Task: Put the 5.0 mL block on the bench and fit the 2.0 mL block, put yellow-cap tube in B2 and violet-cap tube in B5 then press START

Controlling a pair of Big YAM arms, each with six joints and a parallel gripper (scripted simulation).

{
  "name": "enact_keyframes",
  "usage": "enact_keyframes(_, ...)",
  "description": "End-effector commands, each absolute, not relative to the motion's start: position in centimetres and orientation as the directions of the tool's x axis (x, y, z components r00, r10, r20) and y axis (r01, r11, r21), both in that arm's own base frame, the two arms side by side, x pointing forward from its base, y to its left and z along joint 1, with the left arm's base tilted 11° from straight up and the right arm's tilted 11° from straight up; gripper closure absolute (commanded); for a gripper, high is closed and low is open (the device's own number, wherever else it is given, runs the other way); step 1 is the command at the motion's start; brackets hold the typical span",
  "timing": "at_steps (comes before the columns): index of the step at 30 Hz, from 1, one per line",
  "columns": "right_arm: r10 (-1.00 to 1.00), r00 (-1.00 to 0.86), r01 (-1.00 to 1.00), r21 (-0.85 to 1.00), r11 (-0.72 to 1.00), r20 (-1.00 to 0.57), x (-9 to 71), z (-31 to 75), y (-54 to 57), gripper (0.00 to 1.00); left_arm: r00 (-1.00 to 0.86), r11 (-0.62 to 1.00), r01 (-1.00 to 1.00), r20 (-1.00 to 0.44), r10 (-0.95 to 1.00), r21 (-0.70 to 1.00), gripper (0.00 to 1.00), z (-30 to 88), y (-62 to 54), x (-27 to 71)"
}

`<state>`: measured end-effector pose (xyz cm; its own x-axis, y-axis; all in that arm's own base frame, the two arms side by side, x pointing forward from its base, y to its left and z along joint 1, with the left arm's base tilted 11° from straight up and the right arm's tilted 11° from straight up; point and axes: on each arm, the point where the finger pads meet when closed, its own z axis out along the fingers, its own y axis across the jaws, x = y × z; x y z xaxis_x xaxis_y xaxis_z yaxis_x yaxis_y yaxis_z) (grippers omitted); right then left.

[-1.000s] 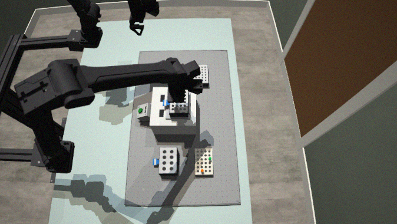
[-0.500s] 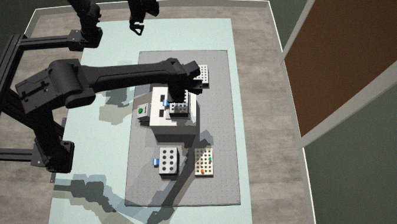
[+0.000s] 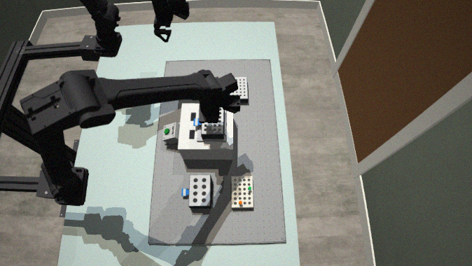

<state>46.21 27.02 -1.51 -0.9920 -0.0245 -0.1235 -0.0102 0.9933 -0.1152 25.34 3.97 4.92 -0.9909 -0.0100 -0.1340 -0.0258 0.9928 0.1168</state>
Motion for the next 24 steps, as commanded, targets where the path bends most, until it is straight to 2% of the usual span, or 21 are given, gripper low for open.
enact_keyframes(1,-0.031,-0.991,-0.016,-0.114,0.993,-0.128,46.94,-2.5,27.09,0.91,-0.988,0.993,-0.02,-0.152,-0.001,0.118,0.0,5.59,3.92,26.09)
enact_keyframes(24,-0.027,-0.991,-0.012,-0.113,0.994,-0.129,47.09,-3.11,26.68,0.91,-0.988,0.993,-0.02,-0.151,-0.002,0.118,0.0,5.55,3.92,26.05)
